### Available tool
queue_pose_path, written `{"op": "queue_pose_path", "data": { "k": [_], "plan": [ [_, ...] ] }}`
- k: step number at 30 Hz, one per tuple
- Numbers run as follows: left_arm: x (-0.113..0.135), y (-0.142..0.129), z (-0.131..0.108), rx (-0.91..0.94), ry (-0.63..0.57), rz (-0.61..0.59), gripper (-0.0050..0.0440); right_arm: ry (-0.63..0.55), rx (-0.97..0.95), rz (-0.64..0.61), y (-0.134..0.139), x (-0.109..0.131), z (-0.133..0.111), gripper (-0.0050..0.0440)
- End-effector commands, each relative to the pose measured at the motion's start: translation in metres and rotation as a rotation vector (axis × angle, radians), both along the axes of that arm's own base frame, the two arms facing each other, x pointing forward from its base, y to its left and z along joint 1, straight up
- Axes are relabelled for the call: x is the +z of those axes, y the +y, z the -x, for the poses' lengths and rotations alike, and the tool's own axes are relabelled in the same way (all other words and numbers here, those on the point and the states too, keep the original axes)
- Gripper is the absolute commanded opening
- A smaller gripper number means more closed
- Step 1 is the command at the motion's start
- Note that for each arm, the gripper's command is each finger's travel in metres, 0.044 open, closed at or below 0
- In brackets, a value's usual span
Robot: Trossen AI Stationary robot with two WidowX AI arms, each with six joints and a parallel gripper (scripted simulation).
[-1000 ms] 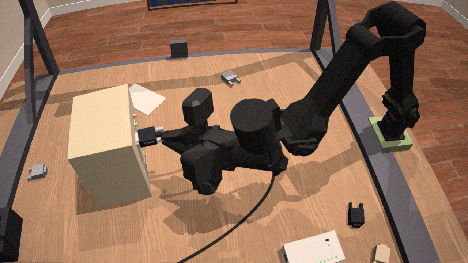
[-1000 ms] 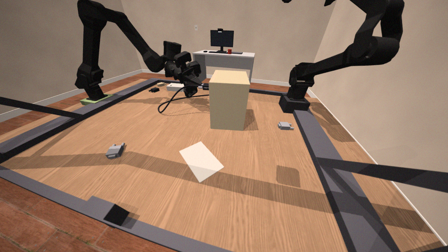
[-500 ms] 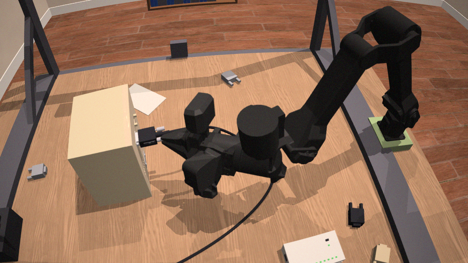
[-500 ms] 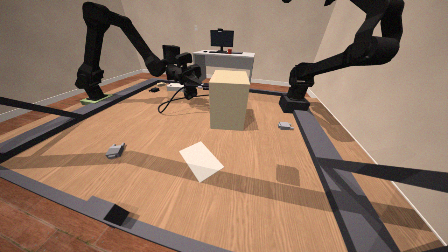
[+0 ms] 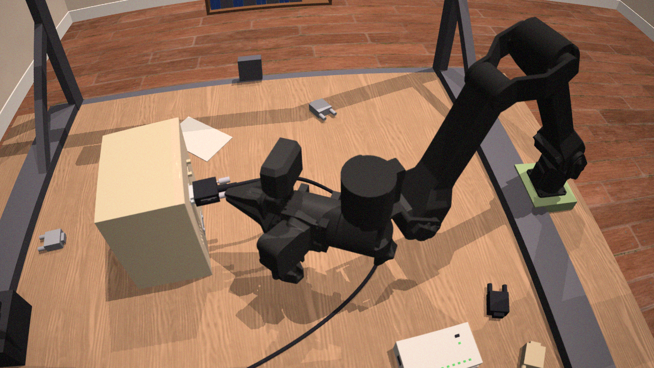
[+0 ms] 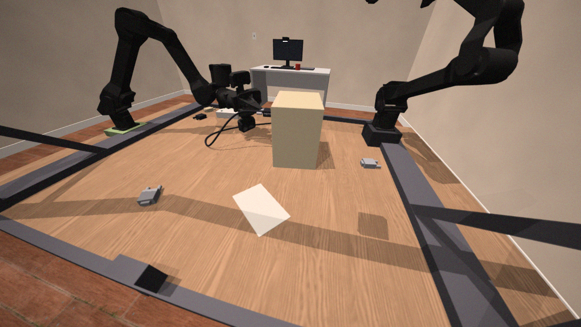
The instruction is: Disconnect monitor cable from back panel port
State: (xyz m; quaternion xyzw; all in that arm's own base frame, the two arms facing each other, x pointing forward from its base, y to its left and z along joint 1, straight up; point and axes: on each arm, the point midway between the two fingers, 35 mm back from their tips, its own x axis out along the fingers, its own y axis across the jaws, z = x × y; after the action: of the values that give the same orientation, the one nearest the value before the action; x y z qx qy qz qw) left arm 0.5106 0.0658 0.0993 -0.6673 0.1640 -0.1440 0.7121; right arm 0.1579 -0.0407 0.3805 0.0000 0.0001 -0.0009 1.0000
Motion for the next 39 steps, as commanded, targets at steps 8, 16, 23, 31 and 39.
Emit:
{"op": "queue_pose_path", "data": {
  "k": [8, 16, 23, 31, 39],
  "plan": [
    [0.0091, 0.001, -0.0016, 0.002, -0.035, 0.043, 0.0048, -0.001, 0.002, 0.005, 0.0012, 0.0027, 0.0003, 0.044],
    [0.0091, 0.001, -0.0016, 0.002, -0.035, 0.043, 0.024, -0.001, 0.002, 0.005, 0.0012, 0.0027, 0.0003, 0.044],
    [0.0091, 0.001, -0.0016, 0.002, -0.035, 0.043, 0.0408, -0.001, 0.002, 0.005, 0.0012, 0.0027, 0.0003, 0.044],
    [0.0091, 0.001, -0.0016, 0.002, -0.035, 0.043, 0.044, -0.001, 0.002, 0.005, 0.0012, 0.0027, 0.0003, 0.044],
    [0.0122, 0.0015, -0.0064, 0.024, -0.02, -0.075, 0.044, -0.001, 0.002, 0.005, 0.0012, 0.0027, 0.0003, 0.044]
  ]
}}
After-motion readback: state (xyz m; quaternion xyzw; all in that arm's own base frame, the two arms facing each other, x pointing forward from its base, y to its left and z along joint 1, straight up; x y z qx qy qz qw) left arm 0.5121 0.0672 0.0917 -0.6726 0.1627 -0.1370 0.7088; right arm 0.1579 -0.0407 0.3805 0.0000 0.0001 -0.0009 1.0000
